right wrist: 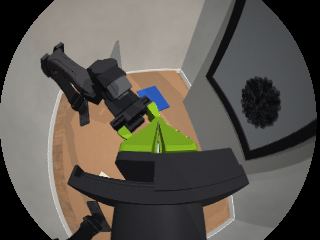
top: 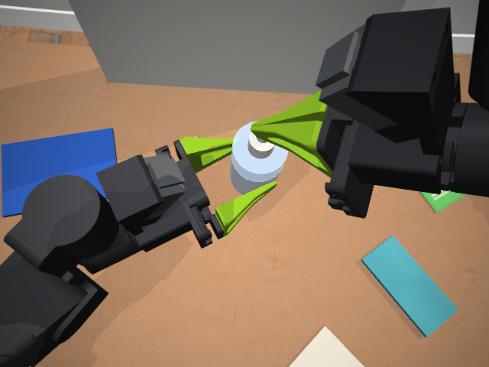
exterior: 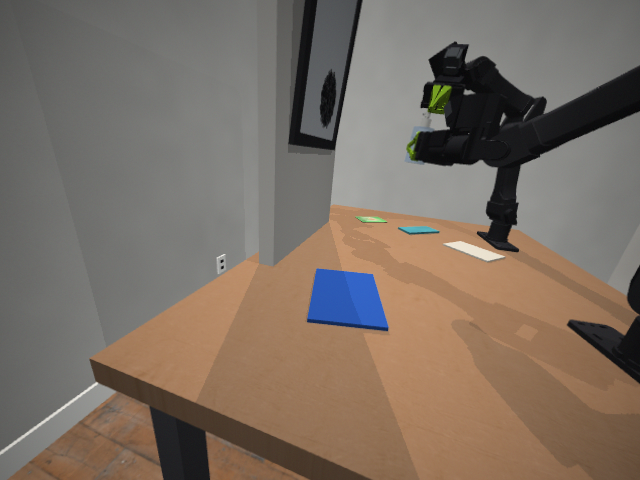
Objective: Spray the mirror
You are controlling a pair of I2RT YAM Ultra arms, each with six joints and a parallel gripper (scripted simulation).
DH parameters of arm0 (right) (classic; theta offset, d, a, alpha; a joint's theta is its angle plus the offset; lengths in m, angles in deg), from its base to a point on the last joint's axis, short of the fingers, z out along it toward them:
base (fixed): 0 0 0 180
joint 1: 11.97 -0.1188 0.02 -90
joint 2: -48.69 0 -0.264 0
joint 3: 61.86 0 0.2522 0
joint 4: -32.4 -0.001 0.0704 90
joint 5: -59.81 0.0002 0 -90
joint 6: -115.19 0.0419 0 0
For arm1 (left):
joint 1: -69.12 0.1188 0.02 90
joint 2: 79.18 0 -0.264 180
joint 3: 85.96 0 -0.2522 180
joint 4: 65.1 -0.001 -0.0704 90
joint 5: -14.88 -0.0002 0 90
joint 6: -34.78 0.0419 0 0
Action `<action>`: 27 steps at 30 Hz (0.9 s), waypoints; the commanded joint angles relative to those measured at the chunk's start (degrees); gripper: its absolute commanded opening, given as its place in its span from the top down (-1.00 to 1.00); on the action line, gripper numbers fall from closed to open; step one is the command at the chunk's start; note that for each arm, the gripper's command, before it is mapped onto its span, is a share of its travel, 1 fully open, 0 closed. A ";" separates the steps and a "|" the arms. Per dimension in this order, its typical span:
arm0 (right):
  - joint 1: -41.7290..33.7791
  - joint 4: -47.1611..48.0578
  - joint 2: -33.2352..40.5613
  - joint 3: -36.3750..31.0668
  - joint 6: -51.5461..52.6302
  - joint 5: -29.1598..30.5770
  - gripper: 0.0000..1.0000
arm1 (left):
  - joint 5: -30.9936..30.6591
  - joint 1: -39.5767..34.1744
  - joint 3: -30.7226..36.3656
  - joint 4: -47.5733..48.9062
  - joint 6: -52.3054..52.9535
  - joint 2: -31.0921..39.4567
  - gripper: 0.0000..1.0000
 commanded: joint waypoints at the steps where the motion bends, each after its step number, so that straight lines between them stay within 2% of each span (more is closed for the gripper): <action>1: 0.01 -1.57 -0.19 -1.16 -0.31 0.19 1.00 | -0.45 0.06 -1.70 5.24 -0.01 3.04 1.00; 8: 1.06 -2.04 2.29 1.90 -0.76 -0.07 1.00 | -0.45 0.06 -1.69 5.24 -0.01 3.05 1.00; 27: 4.00 -7.09 3.29 4.29 -3.19 -3.08 1.00 | 0.10 0.07 -1.90 5.36 -0.12 2.85 1.00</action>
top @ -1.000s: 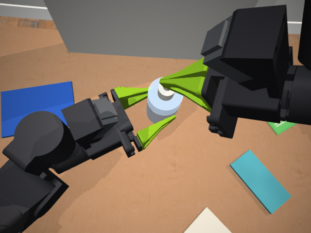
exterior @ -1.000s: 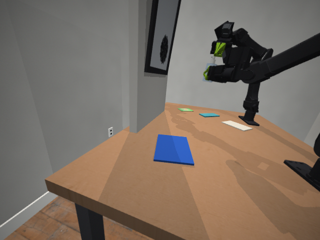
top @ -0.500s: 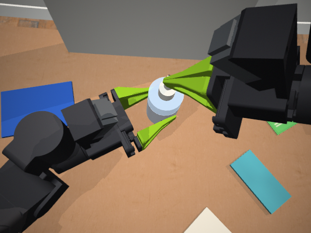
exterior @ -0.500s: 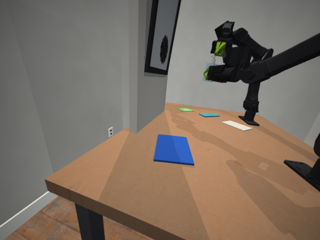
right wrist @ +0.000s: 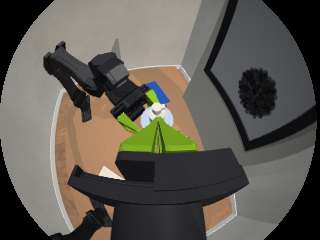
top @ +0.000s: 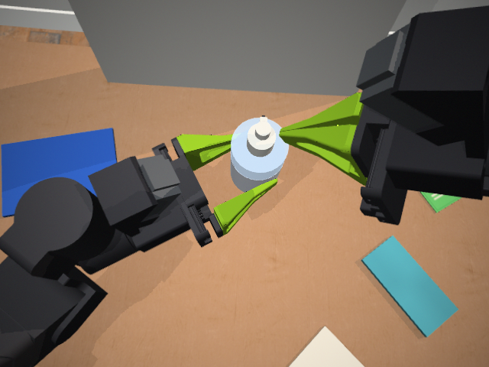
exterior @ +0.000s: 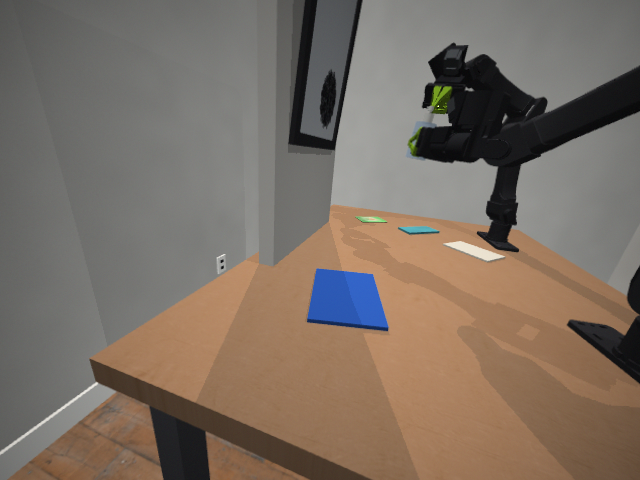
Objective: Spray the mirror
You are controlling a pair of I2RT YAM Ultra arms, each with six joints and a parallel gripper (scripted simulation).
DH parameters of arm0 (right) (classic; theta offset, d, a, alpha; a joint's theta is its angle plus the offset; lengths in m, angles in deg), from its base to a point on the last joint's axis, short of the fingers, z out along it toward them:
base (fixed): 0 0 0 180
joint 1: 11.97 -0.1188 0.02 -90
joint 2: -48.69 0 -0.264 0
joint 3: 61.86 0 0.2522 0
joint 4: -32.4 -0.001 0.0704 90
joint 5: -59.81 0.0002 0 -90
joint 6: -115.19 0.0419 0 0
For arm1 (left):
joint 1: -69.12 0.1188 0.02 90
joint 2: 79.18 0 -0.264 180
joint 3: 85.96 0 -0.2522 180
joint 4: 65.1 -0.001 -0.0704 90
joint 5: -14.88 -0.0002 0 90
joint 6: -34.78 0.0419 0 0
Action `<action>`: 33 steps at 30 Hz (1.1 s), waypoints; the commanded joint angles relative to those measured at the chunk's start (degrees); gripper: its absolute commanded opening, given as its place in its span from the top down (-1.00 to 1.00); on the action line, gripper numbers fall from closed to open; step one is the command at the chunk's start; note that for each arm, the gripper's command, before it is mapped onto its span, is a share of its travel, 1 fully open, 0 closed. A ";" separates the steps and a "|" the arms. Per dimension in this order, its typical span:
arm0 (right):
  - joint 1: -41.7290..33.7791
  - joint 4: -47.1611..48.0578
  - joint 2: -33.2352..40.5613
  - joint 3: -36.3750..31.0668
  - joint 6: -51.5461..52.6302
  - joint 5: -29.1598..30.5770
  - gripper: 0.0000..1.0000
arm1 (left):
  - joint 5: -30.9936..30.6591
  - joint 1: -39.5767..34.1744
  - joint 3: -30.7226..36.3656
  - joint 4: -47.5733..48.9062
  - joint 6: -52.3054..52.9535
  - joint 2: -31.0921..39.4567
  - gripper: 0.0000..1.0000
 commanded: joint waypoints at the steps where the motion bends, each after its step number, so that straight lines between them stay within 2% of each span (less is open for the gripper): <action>1: 0.86 -1.30 2.47 2.59 -0.97 -1.59 1.00 | 0.23 0.09 -1.84 3.24 -0.12 2.51 1.00; 15: 1.87 -3.43 1.84 5.15 -2.17 -3.12 1.00 | 0.23 0.09 -1.85 3.25 -0.12 2.50 1.00; 17: 2.69 -0.65 3.17 4.40 -0.42 -1.08 1.00 | 0.23 0.09 -1.85 3.25 -0.12 2.50 1.00; 18: 2.80 -0.19 2.82 1.29 0.04 -0.46 1.00 | 0.23 0.09 -1.85 3.25 -0.12 2.50 1.00; 23: 4.39 6.53 5.71 -2.85 4.29 4.46 1.00 | 0.23 0.09 -1.85 3.25 -0.12 2.50 1.00; 28: 7.13 16.66 10.94 -11.20 10.84 11.20 1.00 | 0.23 0.09 -1.85 3.25 -0.12 2.50 1.00; 30: 7.13 16.66 10.94 -11.20 10.84 11.20 1.00 | 0.23 0.09 -1.85 3.25 -0.12 2.50 1.00; 32: 7.86 22.39 14.65 -13.81 13.93 13.96 1.00 | 0.23 0.09 -1.85 3.25 -0.12 2.50 1.00; 33: 8.57 23.87 14.95 -18.30 14.76 15.47 1.00 | 0.23 0.09 -1.85 3.25 -0.12 2.50 1.00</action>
